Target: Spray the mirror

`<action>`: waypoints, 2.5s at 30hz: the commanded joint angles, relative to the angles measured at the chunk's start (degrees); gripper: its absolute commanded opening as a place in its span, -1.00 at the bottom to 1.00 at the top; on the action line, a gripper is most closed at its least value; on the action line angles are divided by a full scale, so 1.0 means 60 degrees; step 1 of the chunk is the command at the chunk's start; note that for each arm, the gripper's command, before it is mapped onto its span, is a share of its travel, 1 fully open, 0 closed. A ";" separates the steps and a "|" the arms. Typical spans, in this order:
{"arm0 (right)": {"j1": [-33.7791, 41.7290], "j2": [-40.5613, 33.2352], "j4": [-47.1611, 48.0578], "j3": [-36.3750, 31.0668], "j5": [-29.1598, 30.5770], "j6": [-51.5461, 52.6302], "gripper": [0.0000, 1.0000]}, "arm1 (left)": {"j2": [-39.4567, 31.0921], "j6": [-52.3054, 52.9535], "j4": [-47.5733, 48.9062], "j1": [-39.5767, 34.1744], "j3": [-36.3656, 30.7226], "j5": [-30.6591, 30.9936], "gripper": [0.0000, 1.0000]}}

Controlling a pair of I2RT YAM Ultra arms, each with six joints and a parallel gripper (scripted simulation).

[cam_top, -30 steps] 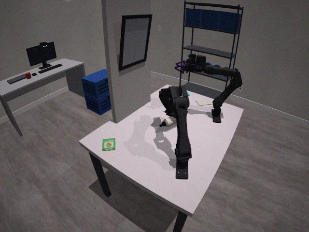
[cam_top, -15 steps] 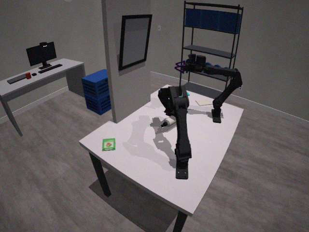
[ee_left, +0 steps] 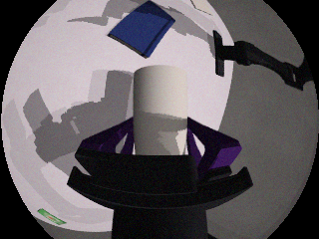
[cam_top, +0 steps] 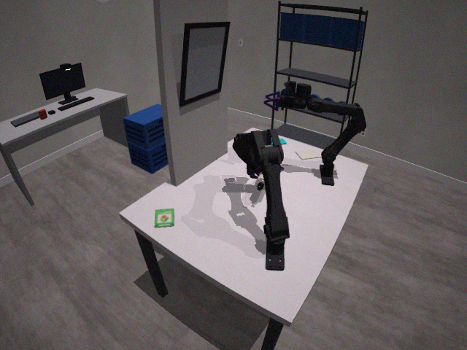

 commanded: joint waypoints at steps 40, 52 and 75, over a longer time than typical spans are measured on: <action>-0.0030 0.0111 -0.0151 -0.0060 -0.0045 -0.0061 1.00 | -0.0014 -1.5749 0.0857 0.1118 -0.0957 0.3900 -1.00; -0.0030 0.0111 -0.0151 -0.0060 -0.0045 -0.0061 1.00 | -0.0349 -1.8375 0.2641 0.1100 -0.2133 0.4219 -1.00; -0.0030 0.0111 -0.0151 -0.0060 -0.0045 -0.0061 1.00 | 0.0187 -1.8514 0.2958 0.1292 -0.1881 0.4000 -1.00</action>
